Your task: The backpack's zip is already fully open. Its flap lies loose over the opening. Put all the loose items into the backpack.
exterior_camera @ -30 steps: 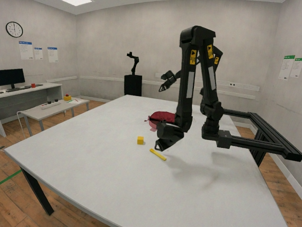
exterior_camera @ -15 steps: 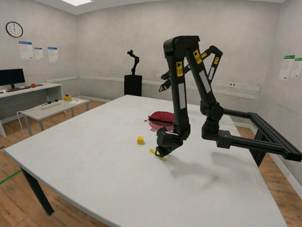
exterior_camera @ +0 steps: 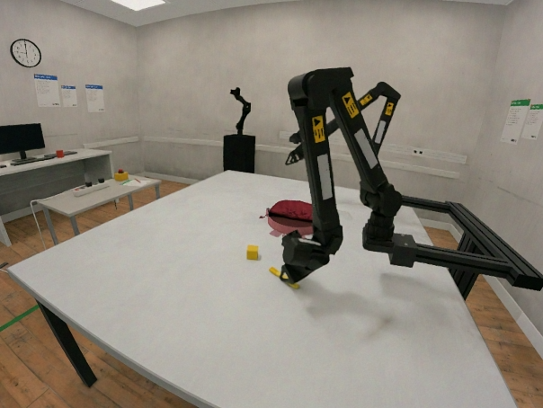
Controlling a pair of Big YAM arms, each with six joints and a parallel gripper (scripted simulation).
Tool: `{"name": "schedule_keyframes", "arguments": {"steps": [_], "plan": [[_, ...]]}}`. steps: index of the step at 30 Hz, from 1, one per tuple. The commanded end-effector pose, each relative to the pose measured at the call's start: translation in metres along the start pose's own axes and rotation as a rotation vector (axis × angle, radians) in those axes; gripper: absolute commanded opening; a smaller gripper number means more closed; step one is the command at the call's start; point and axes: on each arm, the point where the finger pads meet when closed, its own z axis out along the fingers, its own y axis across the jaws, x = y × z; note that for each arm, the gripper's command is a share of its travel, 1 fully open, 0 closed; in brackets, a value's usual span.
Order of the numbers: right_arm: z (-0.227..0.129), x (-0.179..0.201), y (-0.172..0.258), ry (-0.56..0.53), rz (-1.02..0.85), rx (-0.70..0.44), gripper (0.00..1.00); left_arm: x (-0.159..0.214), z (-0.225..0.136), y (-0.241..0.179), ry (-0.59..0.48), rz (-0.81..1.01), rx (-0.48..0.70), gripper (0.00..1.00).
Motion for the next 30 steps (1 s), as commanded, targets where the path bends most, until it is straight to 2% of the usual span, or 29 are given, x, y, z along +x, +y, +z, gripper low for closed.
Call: {"name": "schedule_keyframes", "arguments": {"steps": [1, 4, 5, 12, 13, 30], "plan": [[-0.0031, -0.0264, 0.0007, -0.05, -0.003, -0.001, 0.9, -0.0014, -0.0003, 0.0001, -0.004, -0.004, -0.008, 0.29], [-0.0031, -0.0264, 0.0007, -0.05, -0.003, -0.001, 0.9, -0.0015, -0.0002, 0.0, -0.004, -0.004, -0.008, 0.29], [-0.0031, -0.0264, 0.0007, -0.05, -0.003, -0.001, 0.9, -0.0016, -0.0002, 0.0, -0.004, -0.004, -0.008, 0.2], [-0.0031, -0.0264, 0.0007, -0.05, -0.003, -0.001, 0.9, -0.0018, 0.0, -0.0001, -0.004, -0.004, -0.008, 0.2], [-0.0031, -0.0264, 0.0007, -0.05, -0.003, -0.001, 0.9, -0.0019, 0.0001, -0.0002, -0.004, -0.004, -0.008, 0.12], [-0.0031, -0.0264, 0.0007, -0.05, -0.003, -0.001, 0.9, -0.0025, 0.0006, -0.0009, -0.004, -0.004, -0.008, 0.12]]}}
